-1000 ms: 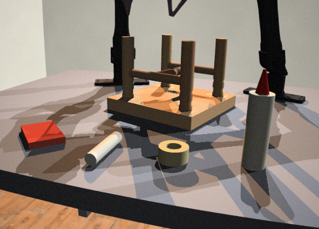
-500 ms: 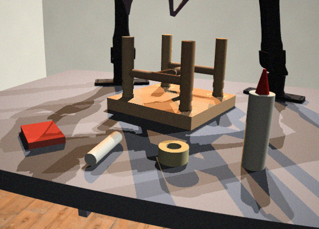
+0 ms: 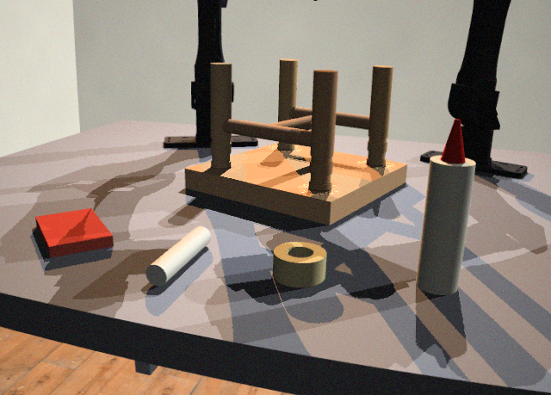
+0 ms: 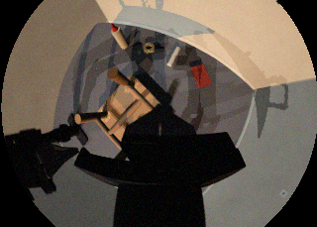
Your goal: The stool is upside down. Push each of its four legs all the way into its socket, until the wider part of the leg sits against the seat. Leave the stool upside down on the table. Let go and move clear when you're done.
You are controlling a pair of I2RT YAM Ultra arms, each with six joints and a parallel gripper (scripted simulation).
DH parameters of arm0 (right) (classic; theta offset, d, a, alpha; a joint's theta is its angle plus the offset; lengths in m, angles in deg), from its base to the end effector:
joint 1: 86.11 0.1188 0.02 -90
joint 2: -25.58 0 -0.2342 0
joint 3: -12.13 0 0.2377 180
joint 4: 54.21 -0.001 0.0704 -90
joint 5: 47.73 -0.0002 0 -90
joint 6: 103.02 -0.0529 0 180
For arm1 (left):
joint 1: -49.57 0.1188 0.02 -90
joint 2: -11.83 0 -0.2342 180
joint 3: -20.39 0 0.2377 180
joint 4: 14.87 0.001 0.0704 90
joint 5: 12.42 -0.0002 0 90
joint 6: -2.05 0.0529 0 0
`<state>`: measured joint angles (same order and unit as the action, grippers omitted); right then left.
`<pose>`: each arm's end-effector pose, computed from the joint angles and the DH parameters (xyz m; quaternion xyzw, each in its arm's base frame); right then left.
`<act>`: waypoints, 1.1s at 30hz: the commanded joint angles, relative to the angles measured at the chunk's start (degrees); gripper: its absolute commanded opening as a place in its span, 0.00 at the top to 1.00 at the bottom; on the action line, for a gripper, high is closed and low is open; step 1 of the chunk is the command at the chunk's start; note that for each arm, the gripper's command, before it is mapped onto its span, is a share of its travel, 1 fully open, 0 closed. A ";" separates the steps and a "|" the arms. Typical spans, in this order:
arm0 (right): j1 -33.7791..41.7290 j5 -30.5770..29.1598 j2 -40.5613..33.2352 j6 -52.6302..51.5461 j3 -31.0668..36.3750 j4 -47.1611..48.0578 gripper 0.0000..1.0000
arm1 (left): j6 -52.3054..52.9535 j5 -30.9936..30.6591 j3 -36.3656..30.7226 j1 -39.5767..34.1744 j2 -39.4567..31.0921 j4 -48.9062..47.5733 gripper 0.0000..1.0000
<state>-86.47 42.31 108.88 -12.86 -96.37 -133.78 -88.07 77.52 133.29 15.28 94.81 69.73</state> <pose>0.2794 -0.0007 0.3523 0.0016 0.9520 -0.0011 0.3059 0.2224 -0.1505 0.3691 0.2801 0.9108 -0.0902 0.2896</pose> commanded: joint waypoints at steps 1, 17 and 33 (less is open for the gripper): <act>0.54 0.15 -2.97 -0.54 2.32 9.90 1.00 | 0.32 0.31 -2.73 2.52 -4.82 -8.88 1.00; 0.96 -0.12 -16.36 -0.63 21.41 43.80 1.00 | 0.36 0.20 -23.30 21.25 -18.08 -45.60 1.00; 0.47 0.05 -24.24 -0.64 34.79 66.80 1.00 | 0.12 -0.35 -38.83 34.52 -24.34 -72.44 1.00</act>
<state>-86.10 42.26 86.11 -13.01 -62.84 -71.62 -87.92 77.65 95.19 48.70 72.56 4.26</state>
